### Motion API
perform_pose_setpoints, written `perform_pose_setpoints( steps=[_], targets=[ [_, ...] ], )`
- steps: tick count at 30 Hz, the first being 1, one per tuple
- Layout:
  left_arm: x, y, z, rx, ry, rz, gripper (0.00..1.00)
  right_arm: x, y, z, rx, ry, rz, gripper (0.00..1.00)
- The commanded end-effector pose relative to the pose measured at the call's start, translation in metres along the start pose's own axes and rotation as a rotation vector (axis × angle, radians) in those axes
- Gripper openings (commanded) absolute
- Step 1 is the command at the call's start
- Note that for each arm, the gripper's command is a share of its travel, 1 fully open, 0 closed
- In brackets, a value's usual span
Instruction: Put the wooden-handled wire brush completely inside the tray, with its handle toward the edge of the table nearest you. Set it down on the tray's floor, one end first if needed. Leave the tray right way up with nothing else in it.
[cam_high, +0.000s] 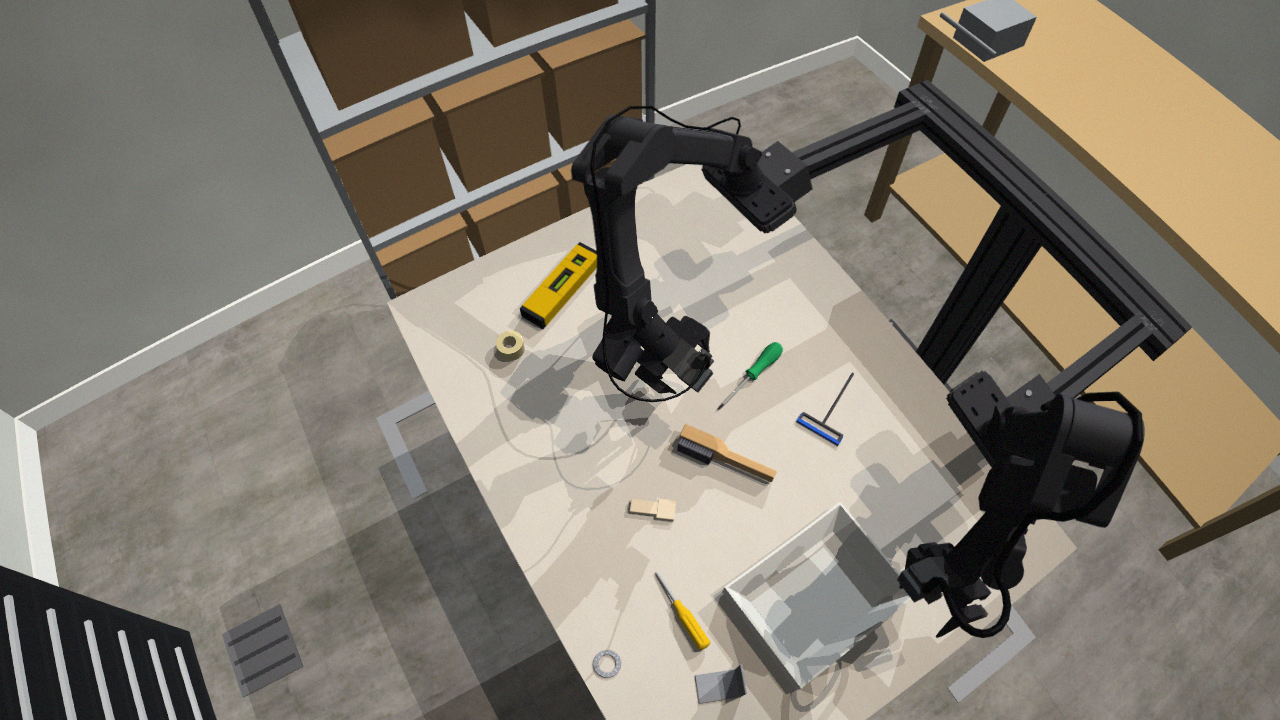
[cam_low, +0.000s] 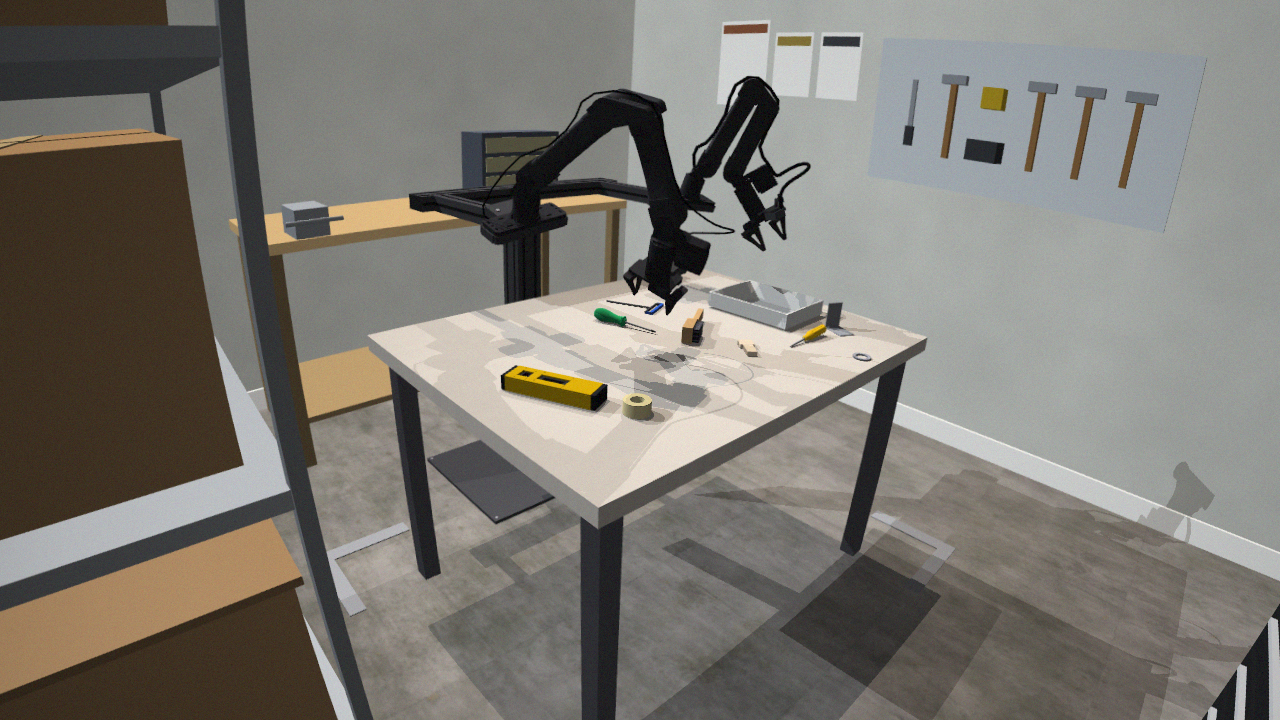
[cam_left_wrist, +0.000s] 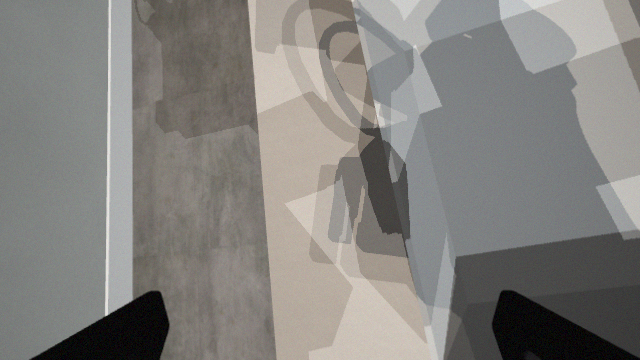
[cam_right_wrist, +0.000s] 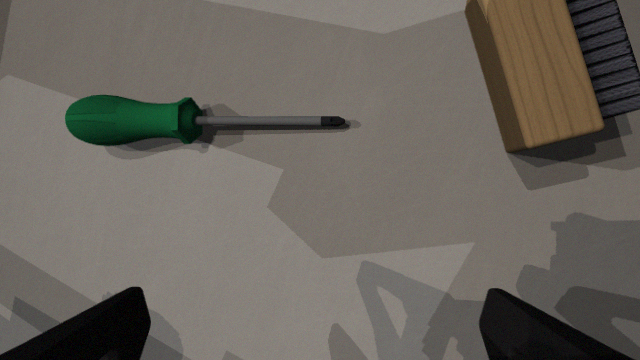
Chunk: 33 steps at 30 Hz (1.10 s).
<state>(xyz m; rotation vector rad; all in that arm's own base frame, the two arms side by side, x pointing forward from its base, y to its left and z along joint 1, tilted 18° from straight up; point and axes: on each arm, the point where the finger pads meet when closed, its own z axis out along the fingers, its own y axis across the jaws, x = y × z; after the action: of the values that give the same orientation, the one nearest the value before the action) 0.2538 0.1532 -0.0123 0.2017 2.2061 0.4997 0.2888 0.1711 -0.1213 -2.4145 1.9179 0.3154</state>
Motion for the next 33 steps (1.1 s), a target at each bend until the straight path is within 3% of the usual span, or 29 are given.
perform_pose_setpoints(
  steps=[1, 7, 14, 16, 30, 33],
  targets=[
    [0.0, 0.004, 0.0, -0.016, 0.003, -0.008, 1.0, -0.004, -0.007, -0.003, 0.026, -0.011, -0.002, 1.0],
    [0.005, -0.014, -0.005, -0.01, 0.064, -0.029, 1.0, 0.003, -0.029, -0.021, 0.187, -0.095, 0.119, 1.0],
    [-0.012, -0.057, -0.01, 0.061, 0.064, 0.026, 1.0, 0.053, -0.032, -0.068, 0.425, -0.216, 0.406, 1.0],
    [-0.012, -0.057, -0.01, 0.061, 0.064, 0.026, 1.0, 0.053, -0.032, -0.068, 0.425, -0.216, 0.406, 1.0],
    [-0.044, -0.131, -0.017, 0.167, 0.075, 0.105, 1.0, 0.161, -0.033, -0.164, 0.95, -0.452, 1.022, 1.0],
    [-0.044, -0.138, -0.018, 0.18, 0.087, 0.114, 1.0, 0.168, -0.032, -0.167, 0.976, -0.466, 1.065, 1.0]
  ],
)
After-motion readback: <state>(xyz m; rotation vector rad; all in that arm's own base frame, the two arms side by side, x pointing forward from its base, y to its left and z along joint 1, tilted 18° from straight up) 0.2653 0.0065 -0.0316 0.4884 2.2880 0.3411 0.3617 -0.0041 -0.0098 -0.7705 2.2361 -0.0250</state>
